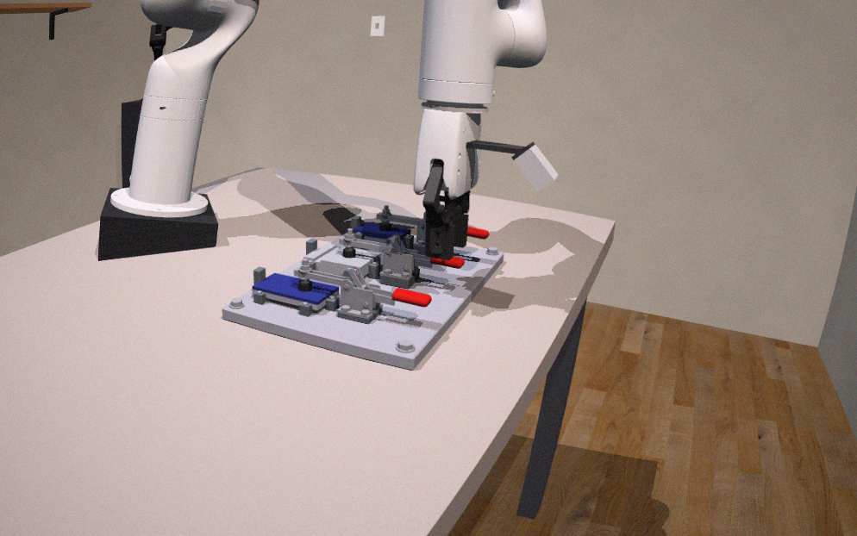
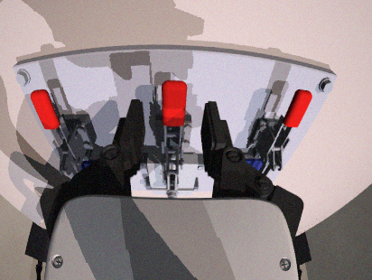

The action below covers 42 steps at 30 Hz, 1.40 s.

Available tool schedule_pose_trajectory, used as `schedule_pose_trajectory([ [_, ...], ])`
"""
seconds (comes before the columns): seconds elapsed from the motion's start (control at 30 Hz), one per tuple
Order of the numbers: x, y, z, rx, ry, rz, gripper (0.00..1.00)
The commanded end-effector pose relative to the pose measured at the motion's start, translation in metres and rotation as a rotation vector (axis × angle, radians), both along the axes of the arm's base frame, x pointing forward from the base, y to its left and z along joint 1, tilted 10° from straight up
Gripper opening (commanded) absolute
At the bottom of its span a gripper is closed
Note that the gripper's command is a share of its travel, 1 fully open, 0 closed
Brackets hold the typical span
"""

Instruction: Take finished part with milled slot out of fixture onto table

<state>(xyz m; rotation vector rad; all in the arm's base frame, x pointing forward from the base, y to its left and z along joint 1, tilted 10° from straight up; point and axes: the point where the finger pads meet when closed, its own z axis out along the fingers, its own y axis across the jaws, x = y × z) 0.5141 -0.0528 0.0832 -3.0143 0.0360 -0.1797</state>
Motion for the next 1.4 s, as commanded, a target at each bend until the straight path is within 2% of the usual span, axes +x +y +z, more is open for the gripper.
schedule_pose_trajectory([
  [0.0,0.001,0.0,0.001,0.0,-0.002,0.0,0.47],
  [0.43,0.001,0.0,-0.001,0.0,-0.002,0.0,0.47],
  [0.8,0.004,0.002,-0.02,0.0,-0.002,0.0,0.47],
  [1.37,0.005,0.003,-0.027,0.0,-0.002,0.0,0.47],
])
